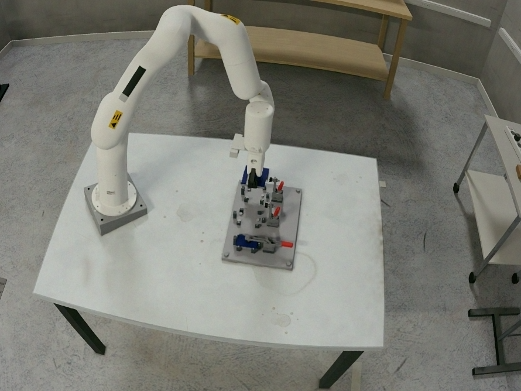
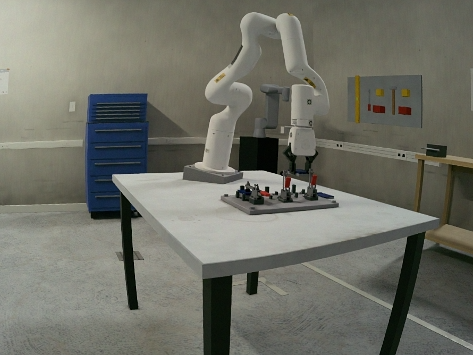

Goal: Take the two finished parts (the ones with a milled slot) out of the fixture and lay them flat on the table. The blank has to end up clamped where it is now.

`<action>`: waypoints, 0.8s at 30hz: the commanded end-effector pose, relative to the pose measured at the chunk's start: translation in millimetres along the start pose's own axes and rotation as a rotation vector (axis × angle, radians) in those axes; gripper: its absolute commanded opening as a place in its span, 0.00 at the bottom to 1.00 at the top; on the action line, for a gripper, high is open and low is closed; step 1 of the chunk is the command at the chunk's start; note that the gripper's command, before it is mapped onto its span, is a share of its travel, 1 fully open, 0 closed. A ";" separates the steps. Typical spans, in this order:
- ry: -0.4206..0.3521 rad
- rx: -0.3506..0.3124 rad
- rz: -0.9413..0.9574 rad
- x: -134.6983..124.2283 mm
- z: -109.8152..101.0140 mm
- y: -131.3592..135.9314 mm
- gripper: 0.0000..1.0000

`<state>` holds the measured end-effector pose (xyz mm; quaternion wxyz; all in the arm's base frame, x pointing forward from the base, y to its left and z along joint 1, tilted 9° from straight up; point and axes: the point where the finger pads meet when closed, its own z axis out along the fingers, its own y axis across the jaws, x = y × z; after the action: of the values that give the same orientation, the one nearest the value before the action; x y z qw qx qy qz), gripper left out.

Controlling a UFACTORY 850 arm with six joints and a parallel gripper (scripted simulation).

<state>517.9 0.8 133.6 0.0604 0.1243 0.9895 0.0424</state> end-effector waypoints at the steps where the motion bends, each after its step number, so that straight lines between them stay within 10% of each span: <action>1: -0.001 0.000 0.000 -0.7 -0.6 0.5 0.00; 24: -0.001 0.000 0.000 -0.8 -0.6 19.3 0.00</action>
<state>521.2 13.9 134.9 0.0604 0.1243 0.9895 0.0427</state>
